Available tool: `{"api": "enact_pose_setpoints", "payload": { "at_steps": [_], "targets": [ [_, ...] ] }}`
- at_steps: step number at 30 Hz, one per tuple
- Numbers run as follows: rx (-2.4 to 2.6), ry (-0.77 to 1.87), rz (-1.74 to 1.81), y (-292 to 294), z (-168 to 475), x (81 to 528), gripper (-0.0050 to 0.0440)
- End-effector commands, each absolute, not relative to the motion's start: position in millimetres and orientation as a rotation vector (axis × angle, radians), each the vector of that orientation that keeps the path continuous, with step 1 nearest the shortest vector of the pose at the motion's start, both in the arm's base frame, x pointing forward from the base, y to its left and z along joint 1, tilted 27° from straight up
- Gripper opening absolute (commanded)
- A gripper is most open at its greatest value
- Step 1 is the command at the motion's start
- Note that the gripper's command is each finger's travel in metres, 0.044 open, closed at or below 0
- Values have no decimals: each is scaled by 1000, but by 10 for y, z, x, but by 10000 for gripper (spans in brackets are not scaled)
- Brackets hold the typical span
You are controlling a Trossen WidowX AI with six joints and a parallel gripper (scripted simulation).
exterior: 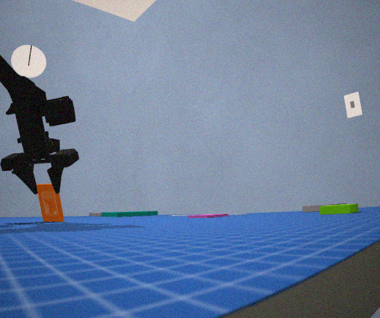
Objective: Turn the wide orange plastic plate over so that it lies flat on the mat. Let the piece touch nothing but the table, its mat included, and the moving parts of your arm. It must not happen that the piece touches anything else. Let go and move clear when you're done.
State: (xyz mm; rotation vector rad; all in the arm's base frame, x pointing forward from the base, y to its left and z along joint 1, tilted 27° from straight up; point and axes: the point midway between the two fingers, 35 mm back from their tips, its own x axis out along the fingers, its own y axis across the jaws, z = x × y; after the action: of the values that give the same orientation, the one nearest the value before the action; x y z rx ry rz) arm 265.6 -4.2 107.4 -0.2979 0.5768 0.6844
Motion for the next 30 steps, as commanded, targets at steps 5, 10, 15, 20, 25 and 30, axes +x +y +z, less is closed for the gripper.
{"api": "enact_pose_setpoints", "payload": {
  "at_steps": [5, 10, 15, 20, 25, 30],
  "targets": [
    [-338, 617, 674, -70, 1100, 2690, 291],
    [-332, 640, 672, -85, 998, 2645, 291],
    [-366, 694, 663, -97, 989, 2673, 291],
    [-362, 698, 663, -100, 929, 2655, 291],
    [-365, 689, 661, -98, 954, 2656, 291],
    [-365, 689, 661, -98, 954, 2656, 291]
  ]
}}
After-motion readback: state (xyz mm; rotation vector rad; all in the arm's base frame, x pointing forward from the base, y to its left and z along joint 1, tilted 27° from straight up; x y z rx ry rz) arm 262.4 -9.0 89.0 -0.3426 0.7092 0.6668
